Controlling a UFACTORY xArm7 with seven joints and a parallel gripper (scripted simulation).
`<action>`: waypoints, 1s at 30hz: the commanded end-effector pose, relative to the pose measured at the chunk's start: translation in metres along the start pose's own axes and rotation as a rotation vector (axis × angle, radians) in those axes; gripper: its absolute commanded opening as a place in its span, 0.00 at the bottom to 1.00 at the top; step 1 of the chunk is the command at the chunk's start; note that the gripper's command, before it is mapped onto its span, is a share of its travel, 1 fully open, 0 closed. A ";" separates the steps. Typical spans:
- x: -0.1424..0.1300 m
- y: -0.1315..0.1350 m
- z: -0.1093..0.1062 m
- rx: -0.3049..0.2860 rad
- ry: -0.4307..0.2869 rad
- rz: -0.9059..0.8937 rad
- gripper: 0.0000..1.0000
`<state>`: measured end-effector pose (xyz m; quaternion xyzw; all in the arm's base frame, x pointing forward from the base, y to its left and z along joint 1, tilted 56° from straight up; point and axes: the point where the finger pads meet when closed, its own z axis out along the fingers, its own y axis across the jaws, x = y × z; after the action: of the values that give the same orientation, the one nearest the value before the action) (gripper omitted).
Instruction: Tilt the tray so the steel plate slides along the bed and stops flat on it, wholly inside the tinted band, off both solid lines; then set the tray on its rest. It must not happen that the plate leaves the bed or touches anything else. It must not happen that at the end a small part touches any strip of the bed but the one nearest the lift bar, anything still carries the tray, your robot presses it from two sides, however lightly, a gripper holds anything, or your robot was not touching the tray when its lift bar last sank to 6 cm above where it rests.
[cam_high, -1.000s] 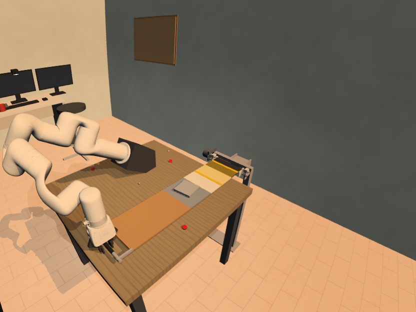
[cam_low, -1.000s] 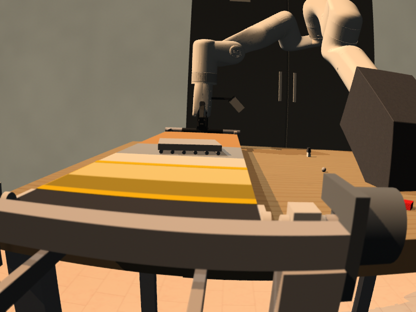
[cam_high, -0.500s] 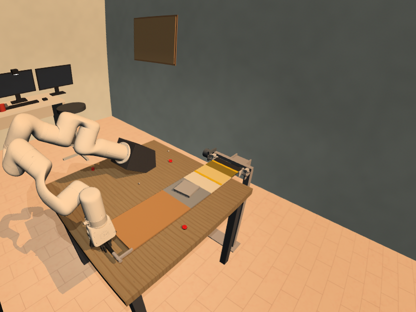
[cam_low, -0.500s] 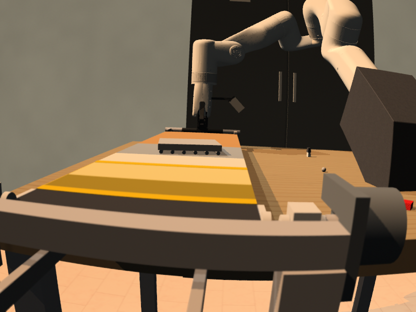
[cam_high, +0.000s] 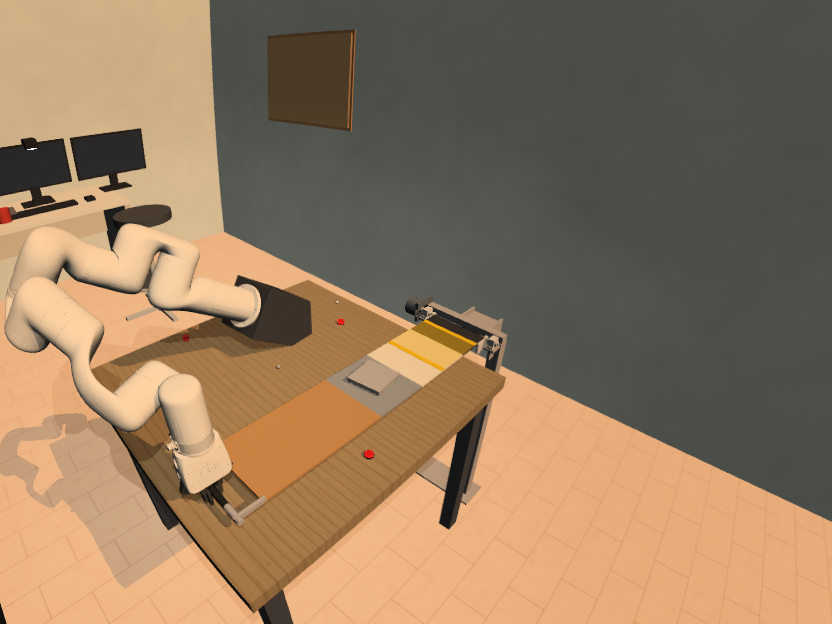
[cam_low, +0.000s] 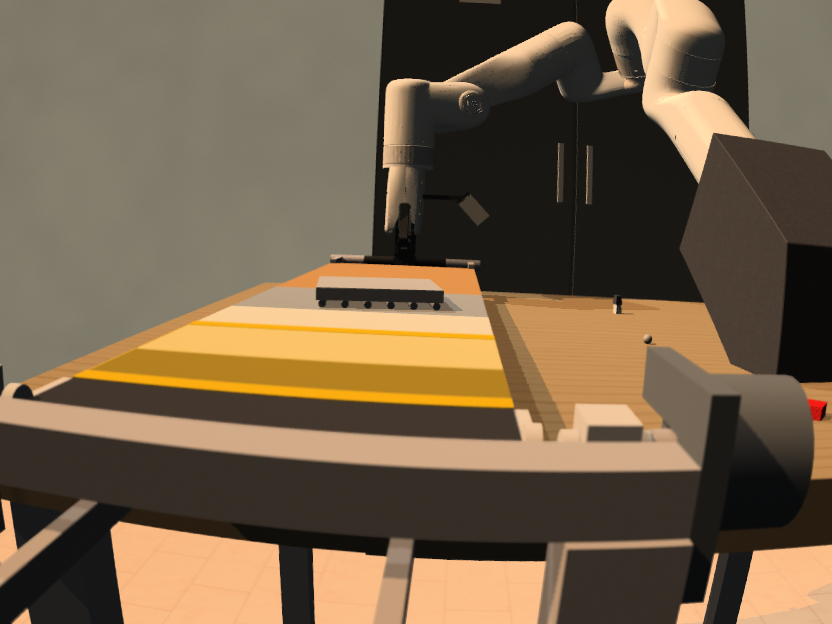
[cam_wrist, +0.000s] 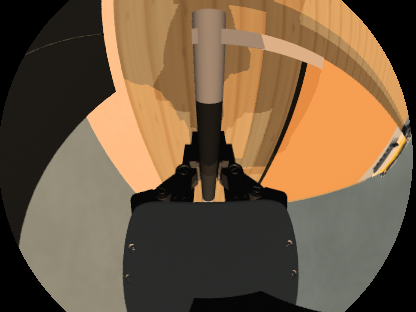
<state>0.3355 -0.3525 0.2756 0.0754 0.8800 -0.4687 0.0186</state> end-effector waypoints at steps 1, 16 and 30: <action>-0.001 0.000 -0.001 0.001 -0.004 0.000 0.00; -0.001 0.000 -0.001 0.001 -0.004 0.000 0.00; -0.001 0.001 -0.048 0.001 -0.004 0.000 0.00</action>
<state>0.3362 -0.3321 0.2889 0.0759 0.8800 -0.4686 0.0179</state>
